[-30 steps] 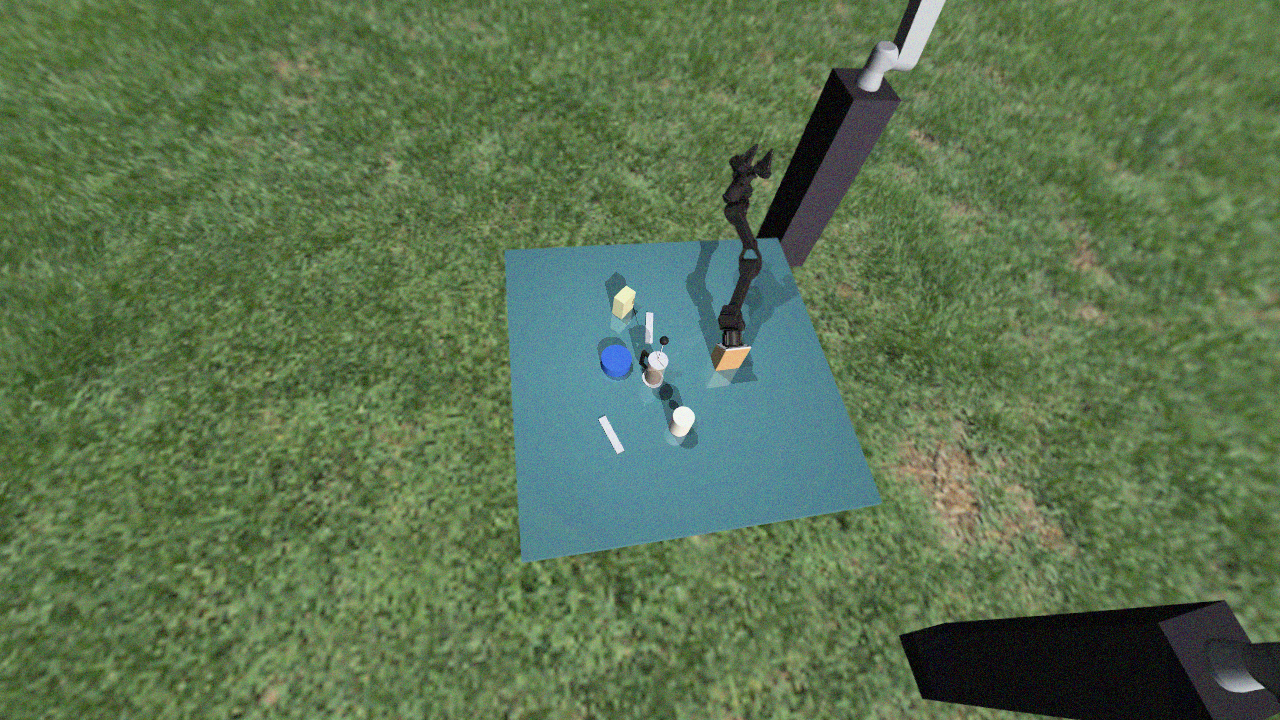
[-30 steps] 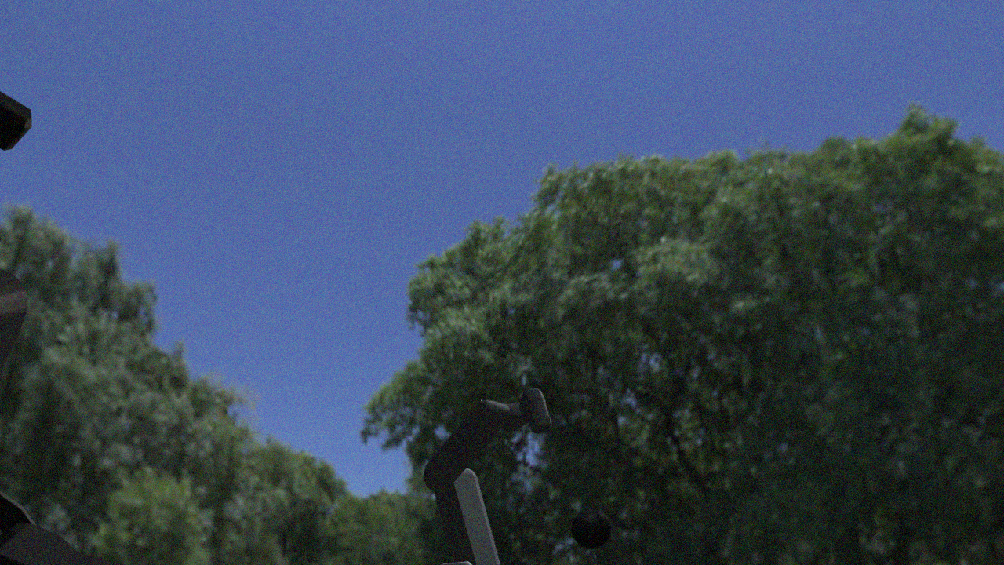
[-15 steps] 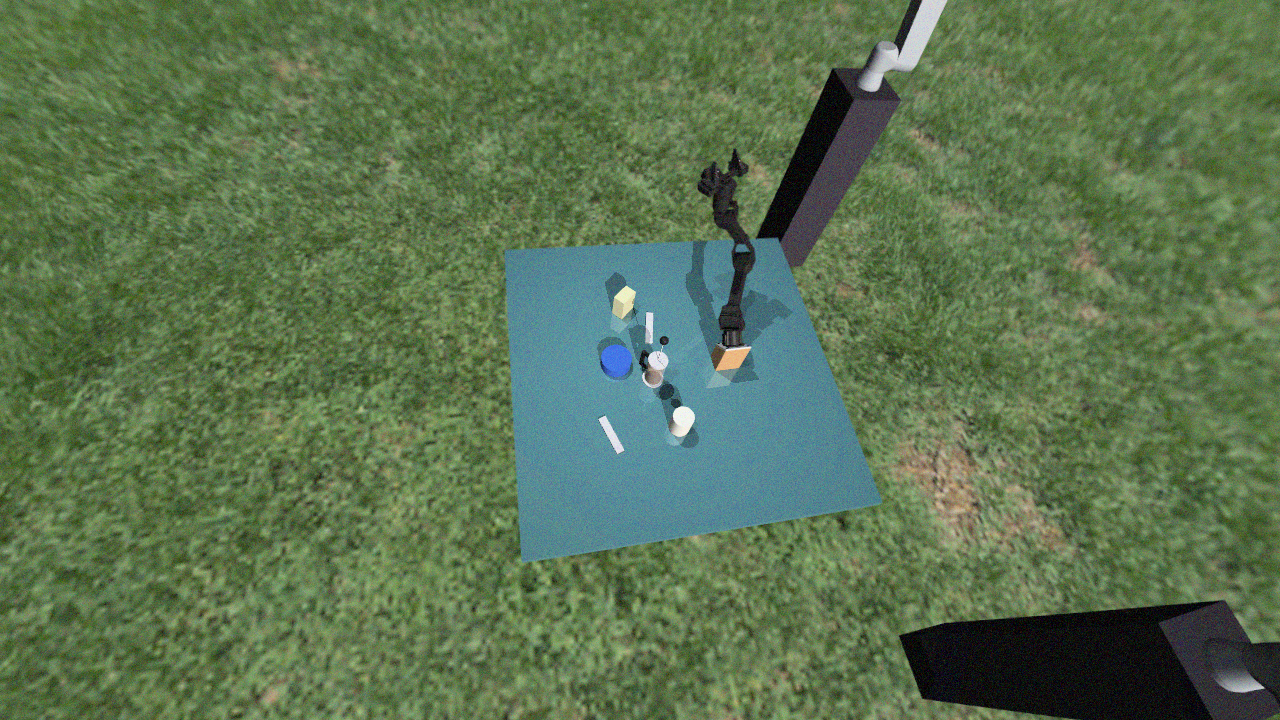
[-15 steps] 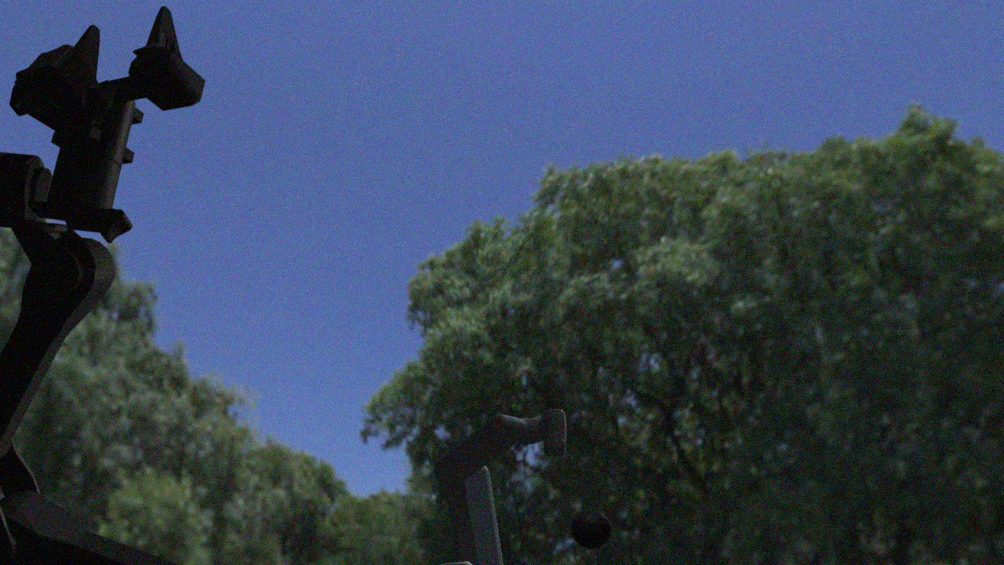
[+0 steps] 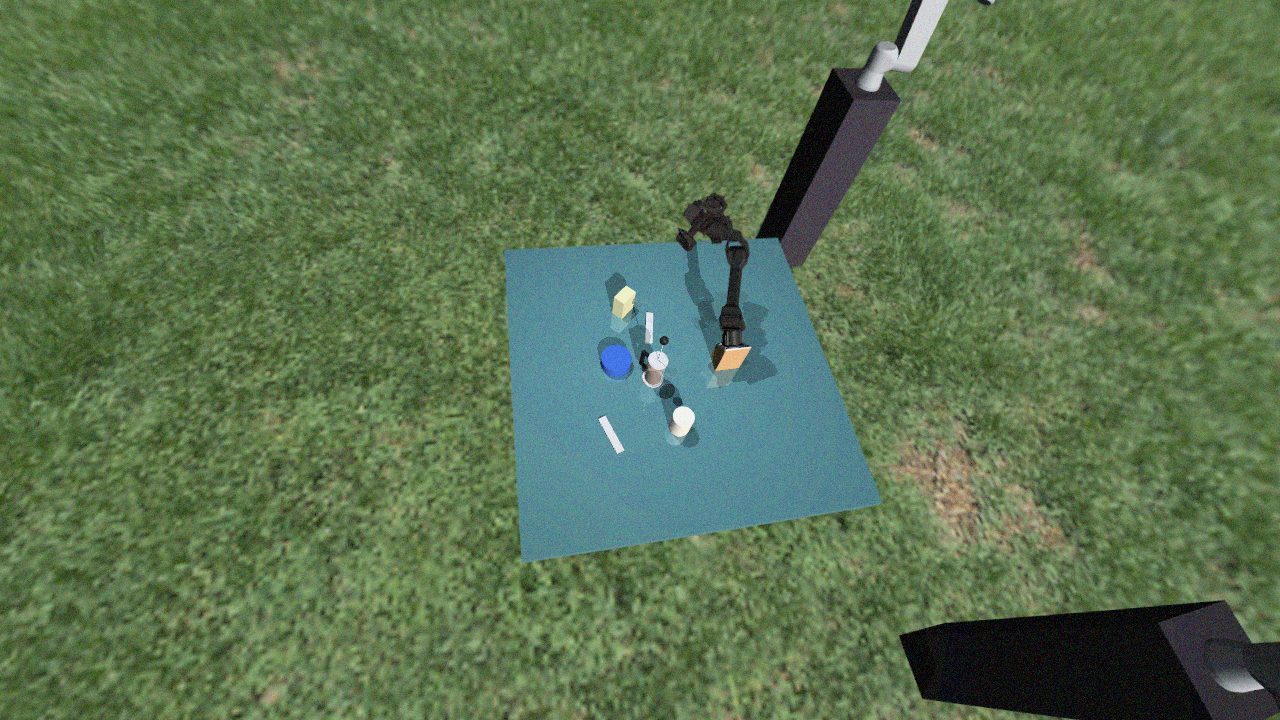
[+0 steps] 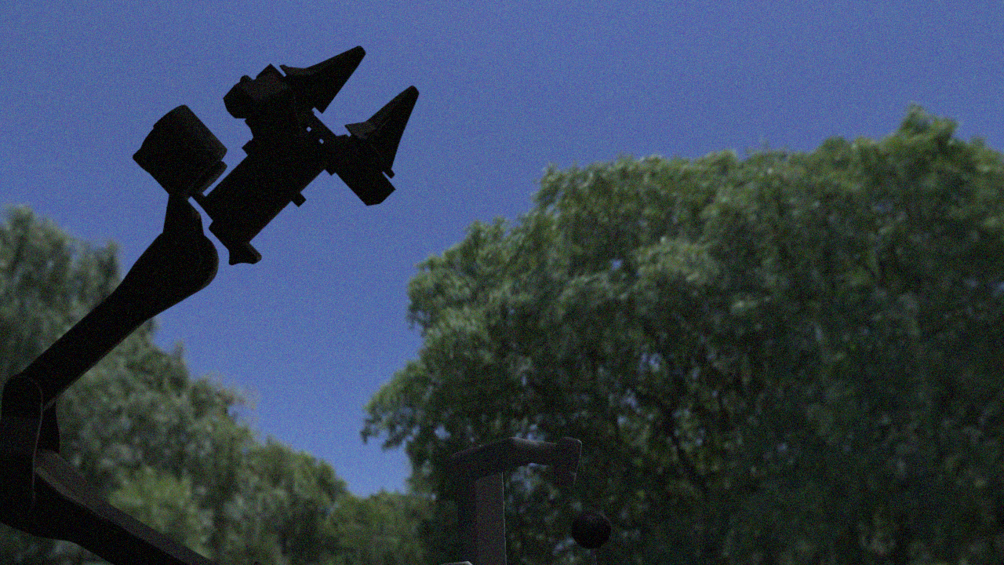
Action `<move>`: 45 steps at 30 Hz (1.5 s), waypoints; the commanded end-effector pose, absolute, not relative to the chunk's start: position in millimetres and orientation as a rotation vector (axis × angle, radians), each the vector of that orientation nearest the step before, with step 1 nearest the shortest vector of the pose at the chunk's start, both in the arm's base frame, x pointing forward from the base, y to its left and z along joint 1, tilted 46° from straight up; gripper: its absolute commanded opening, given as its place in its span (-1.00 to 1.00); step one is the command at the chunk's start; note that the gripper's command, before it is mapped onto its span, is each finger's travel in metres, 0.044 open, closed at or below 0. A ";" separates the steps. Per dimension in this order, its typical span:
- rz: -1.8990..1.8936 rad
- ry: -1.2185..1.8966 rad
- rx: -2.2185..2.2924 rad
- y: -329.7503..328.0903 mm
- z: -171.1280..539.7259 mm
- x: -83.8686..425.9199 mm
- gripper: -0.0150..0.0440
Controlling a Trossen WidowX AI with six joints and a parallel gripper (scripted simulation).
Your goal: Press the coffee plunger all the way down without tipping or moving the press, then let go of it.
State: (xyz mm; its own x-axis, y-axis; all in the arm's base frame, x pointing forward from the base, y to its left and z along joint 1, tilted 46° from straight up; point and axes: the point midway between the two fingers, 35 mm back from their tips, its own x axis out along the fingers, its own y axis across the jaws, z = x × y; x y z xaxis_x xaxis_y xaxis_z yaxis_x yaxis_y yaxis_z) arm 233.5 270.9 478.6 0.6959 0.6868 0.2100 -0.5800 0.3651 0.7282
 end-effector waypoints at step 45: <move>-0.086 0.537 -0.800 161.8 109.1 266.7 1.00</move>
State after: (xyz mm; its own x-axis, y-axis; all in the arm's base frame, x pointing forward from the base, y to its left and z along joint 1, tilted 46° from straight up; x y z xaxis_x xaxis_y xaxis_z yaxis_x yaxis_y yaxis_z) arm 264.1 163.6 113.1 0.8663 -0.2704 -0.4200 -0.1188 0.7052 -0.6990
